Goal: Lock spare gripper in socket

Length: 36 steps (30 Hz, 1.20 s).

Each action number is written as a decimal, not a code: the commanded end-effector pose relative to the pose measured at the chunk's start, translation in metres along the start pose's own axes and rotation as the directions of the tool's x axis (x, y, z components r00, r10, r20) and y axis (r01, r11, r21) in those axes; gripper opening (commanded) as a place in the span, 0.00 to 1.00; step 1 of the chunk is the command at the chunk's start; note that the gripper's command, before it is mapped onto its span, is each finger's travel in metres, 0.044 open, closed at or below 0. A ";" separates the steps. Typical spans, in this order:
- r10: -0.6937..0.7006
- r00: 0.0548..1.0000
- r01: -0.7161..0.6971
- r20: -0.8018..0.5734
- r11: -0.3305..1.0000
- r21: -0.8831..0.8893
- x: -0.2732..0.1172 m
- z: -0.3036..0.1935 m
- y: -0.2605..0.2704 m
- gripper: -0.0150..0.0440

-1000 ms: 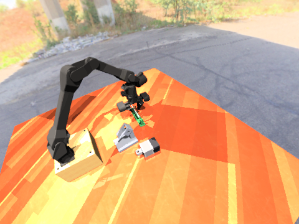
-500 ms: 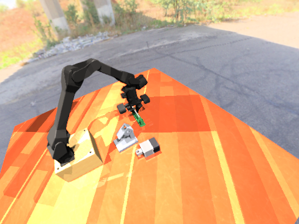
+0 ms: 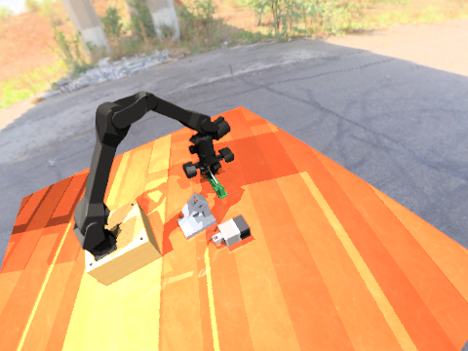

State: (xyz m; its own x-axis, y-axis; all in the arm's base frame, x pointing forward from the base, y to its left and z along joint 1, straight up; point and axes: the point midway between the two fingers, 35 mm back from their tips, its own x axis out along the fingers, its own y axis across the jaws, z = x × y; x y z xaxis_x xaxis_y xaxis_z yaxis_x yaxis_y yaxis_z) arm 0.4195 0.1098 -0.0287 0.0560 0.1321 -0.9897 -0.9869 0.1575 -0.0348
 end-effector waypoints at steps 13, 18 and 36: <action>0.009 1.000 -0.009 -0.003 1.000 0.001 -0.023 0.002 0.003 0.25; 0.009 1.000 -0.009 -0.003 1.000 0.001 -0.023 0.002 0.003 0.25; 0.008 1.000 -0.008 -0.009 1.000 -0.001 -0.043 -0.048 -0.001 0.25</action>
State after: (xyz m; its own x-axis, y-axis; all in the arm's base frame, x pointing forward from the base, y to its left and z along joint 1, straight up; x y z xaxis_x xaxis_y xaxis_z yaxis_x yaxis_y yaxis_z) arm 0.4135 0.0649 0.0060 0.0512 0.1228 -0.9911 -0.9865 0.1605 -0.0310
